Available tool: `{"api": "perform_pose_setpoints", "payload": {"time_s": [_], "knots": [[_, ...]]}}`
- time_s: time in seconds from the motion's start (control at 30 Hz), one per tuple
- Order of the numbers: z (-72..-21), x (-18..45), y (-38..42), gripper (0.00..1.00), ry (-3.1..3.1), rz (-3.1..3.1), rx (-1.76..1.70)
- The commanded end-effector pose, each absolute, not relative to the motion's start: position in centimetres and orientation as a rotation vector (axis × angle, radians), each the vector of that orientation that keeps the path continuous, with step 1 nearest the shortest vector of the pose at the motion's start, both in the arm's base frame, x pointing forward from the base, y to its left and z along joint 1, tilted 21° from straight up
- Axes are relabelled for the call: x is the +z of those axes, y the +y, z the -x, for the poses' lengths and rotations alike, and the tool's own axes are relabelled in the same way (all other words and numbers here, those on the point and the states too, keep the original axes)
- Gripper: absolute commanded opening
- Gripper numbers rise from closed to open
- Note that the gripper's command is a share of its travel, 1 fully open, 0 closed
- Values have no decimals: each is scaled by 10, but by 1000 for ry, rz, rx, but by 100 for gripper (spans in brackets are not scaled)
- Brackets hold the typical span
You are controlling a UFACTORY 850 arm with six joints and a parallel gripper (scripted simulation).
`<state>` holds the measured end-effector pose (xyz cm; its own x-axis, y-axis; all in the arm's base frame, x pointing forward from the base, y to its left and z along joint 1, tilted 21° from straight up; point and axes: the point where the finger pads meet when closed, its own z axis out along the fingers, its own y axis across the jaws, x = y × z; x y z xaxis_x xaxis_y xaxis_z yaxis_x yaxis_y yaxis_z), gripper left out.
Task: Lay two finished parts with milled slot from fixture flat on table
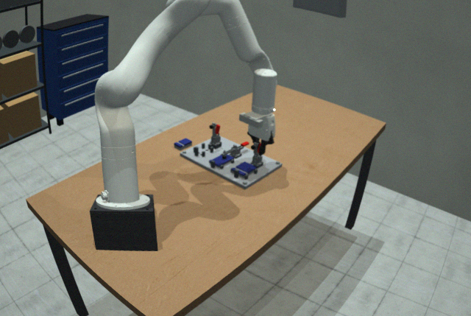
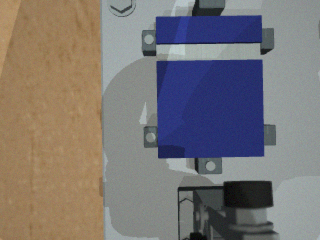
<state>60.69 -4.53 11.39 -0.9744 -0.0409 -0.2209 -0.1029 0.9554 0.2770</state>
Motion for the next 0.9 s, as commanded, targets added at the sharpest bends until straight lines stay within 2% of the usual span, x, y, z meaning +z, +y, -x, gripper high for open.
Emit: {"api": "perform_pose_setpoints", "payload": {"time_s": [0.0, 0.87], "knots": [[-607, 115, -46, 0, 2893, 108, 426], [-603, 113, -46, 0, 2893, 108, 426]]}}
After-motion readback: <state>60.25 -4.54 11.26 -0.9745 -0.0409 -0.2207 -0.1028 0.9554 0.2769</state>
